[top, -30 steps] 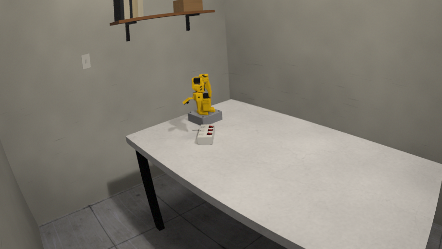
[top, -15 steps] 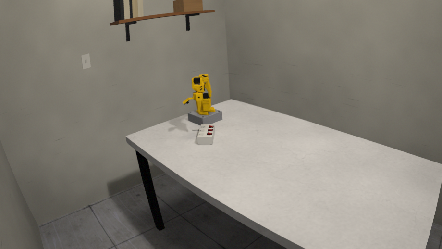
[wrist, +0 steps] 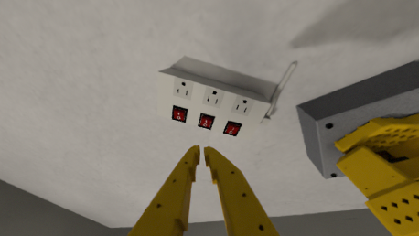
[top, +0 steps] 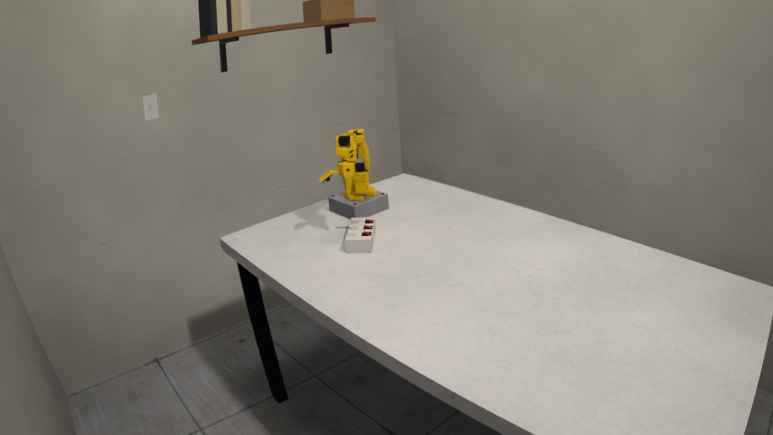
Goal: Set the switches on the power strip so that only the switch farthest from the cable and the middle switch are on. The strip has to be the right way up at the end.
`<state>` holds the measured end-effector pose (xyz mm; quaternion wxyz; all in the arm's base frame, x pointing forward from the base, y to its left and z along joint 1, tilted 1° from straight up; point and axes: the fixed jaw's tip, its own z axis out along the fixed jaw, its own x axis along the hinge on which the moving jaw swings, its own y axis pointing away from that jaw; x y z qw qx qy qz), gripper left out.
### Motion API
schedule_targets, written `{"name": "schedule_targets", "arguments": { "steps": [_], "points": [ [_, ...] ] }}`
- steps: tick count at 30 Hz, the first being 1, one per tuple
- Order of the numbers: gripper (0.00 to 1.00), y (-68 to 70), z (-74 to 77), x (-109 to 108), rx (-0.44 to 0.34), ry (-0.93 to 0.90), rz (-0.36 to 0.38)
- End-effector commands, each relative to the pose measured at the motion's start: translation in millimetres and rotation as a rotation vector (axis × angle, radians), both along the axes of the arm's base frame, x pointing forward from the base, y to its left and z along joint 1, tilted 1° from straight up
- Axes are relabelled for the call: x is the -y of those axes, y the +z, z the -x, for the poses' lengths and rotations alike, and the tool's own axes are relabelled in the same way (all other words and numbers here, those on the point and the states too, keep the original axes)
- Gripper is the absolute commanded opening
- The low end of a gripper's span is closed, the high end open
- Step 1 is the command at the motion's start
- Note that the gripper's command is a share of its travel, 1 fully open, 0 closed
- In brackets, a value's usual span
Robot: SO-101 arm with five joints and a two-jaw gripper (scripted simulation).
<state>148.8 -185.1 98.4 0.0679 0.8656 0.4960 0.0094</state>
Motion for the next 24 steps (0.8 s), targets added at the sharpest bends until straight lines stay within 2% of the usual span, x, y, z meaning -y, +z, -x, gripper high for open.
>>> {"name": "schedule_targets", "arguments": {
  "steps": [1, 24],
  "points": [
    [0.00, -1.8, -1.6, -1.5, -0.007, 0.003, -0.012],
    [0.00, -1.9, -2.0, -1.6, -0.009, 0.019, -0.011]
  ]
}}
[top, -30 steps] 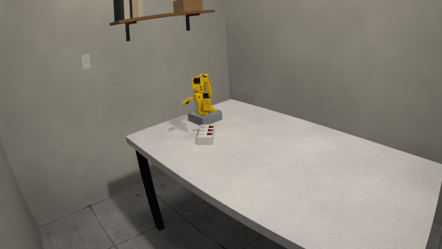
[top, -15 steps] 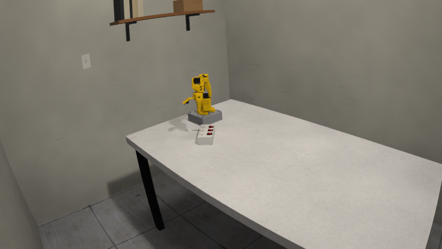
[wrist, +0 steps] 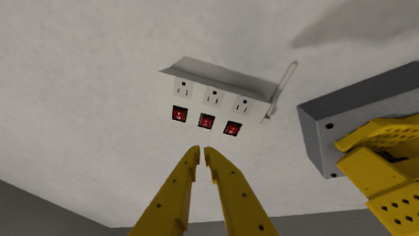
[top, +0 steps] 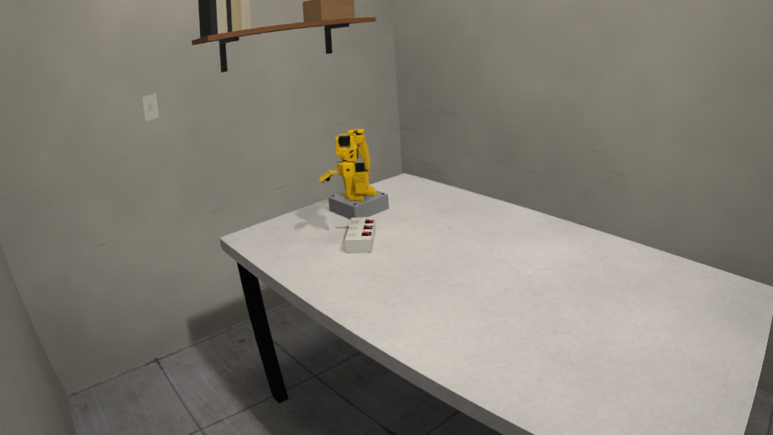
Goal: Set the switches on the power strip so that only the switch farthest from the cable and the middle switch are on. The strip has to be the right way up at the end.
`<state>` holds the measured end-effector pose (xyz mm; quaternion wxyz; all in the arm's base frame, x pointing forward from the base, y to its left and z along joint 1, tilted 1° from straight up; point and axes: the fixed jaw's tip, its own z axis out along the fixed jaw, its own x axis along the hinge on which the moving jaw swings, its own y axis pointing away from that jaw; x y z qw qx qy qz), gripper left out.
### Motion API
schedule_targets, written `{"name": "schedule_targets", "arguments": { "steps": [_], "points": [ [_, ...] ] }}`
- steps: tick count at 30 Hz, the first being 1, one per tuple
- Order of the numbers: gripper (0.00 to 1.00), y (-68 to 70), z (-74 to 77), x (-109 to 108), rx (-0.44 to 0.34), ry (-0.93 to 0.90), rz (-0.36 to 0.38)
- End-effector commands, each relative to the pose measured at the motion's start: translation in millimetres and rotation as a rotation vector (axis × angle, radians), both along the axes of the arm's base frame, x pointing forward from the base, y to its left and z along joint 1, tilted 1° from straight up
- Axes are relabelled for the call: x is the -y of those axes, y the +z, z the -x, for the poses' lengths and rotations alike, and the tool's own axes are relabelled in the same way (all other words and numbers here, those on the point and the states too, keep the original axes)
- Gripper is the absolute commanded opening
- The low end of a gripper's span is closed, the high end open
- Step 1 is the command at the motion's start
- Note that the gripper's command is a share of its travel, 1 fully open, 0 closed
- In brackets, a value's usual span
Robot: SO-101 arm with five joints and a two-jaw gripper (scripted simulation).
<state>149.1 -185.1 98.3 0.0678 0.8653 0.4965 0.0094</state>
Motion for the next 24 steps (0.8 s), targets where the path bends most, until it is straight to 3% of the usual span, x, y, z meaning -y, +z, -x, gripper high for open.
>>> {"name": "schedule_targets", "arguments": {
  "steps": [1, 24],
  "points": [
    [0.00, -1.9, -1.8, -1.6, -0.009, 0.020, -0.011],
    [0.00, -3.2, -6.0, -2.8, -0.025, 0.185, 0.001]
  ]
}}
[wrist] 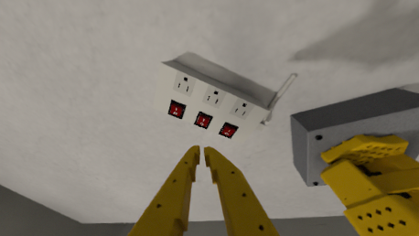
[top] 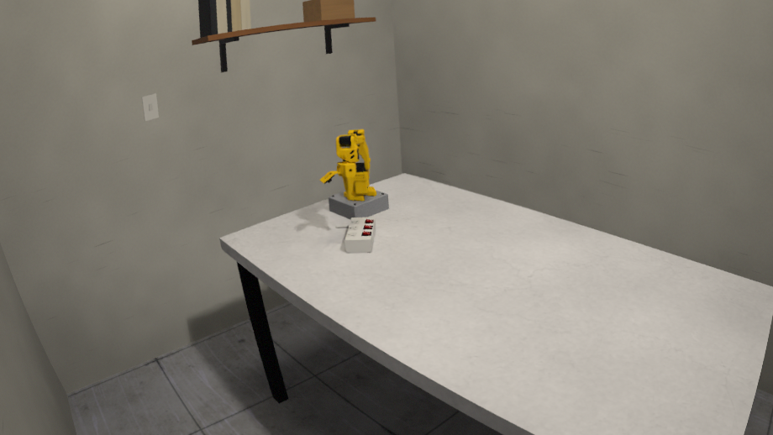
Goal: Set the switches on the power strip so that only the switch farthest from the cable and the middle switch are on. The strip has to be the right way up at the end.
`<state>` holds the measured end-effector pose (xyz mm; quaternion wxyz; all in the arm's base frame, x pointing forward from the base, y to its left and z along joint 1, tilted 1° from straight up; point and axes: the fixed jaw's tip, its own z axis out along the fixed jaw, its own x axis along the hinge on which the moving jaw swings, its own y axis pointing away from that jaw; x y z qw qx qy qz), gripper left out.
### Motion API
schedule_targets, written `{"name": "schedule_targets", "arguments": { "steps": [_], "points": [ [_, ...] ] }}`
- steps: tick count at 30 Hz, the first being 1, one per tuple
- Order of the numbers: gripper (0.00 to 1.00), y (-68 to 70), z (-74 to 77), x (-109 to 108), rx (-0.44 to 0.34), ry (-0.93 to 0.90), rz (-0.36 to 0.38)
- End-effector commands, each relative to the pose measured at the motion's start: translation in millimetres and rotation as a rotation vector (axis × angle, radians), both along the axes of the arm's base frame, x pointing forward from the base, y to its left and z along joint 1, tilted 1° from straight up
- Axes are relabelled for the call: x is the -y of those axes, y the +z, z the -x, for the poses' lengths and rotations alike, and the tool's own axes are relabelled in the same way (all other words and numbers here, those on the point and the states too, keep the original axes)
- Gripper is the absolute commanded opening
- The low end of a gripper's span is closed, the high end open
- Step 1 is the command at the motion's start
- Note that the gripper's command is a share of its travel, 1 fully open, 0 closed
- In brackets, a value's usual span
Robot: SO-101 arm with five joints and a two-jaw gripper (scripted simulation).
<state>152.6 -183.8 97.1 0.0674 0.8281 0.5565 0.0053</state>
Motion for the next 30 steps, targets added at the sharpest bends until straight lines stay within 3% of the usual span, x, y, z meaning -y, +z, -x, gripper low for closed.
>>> {"name": "schedule_targets", "arguments": {
  "steps": [1, 30],
  "points": [
    [0.00, -2.1, -2.9, -1.6, -0.012, 0.058, -0.007],
    [0.00, -6.8, -15.0, -6.3, -0.061, 0.586, 0.033]
  ]
}}
